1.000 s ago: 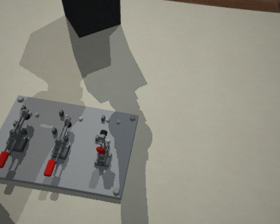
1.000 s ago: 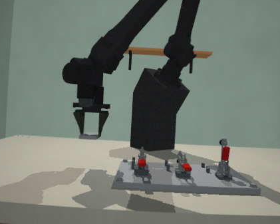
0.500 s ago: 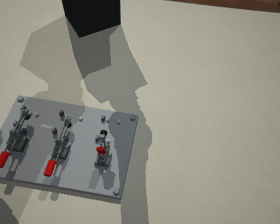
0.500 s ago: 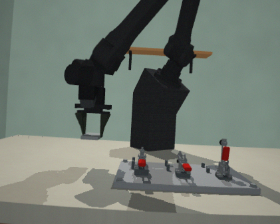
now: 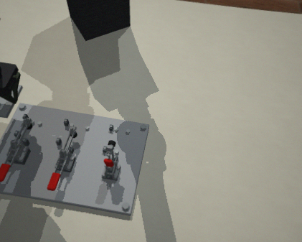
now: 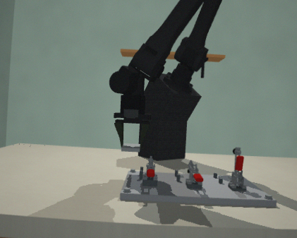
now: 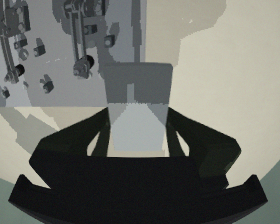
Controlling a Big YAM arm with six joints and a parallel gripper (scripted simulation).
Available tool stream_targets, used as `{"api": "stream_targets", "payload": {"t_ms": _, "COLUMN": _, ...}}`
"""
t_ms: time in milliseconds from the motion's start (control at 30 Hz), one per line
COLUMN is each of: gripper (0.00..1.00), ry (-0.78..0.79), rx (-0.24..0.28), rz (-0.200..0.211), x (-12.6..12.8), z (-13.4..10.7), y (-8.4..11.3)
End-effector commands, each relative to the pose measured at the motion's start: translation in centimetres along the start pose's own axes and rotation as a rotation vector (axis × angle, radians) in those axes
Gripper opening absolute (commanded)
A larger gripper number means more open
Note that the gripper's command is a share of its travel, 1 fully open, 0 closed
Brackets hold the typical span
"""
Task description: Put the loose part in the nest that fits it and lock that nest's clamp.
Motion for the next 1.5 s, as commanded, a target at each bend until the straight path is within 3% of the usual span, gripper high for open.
{"api": "stream_targets", "payload": {"t_ms": 0, "gripper": 0.00, "ry": -0.011, "rx": -0.035, "rz": -0.019, "x": 3.9, "z": 2.4, "y": 0.8}}
{"api": "stream_targets", "payload": {"t_ms": 233, "gripper": 0.00, "ry": -0.013, "rx": -0.038, "rz": -0.014, "x": 11.7, "z": 4.1, "y": 0.5}}
{"api": "stream_targets", "payload": {"t_ms": 300, "gripper": 0.00, "ry": -0.013, "rx": -0.038, "rz": -0.014, "x": 11.7, "z": 4.1, "y": 0.5}}
{"api": "stream_targets", "payload": {"t_ms": 567, "gripper": 0.00, "ry": -0.019, "rx": -0.032, "rz": -0.009, "x": 19.5, "z": 5.7, "y": 0.3}}
{"api": "stream_targets", "payload": {"t_ms": 800, "gripper": 0.00, "ry": -0.019, "rx": -0.040, "rz": -0.006, "x": 24.5, "z": 7.6, "y": 0.3}}
{"api": "stream_targets", "payload": {"t_ms": 1167, "gripper": 0.00, "ry": -0.020, "rx": -0.041, "rz": -0.004, "x": 27.4, "z": 8.3, "y": 0.3}}
{"api": "stream_targets", "payload": {"t_ms": 1467, "gripper": 0.00, "ry": -0.029, "rx": -0.041, "rz": -0.012, "x": 26.8, "z": 8.2, "y": 0.4}}
Point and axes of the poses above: the point where the finger pads meet when closed, its own y axis back along the fingers, its own x axis across the jaws, z = x × y, the point moved 3 cm from there along y, back along the fingers, and after that the axes turned 12 degrees about y, right-handed, at the moved point
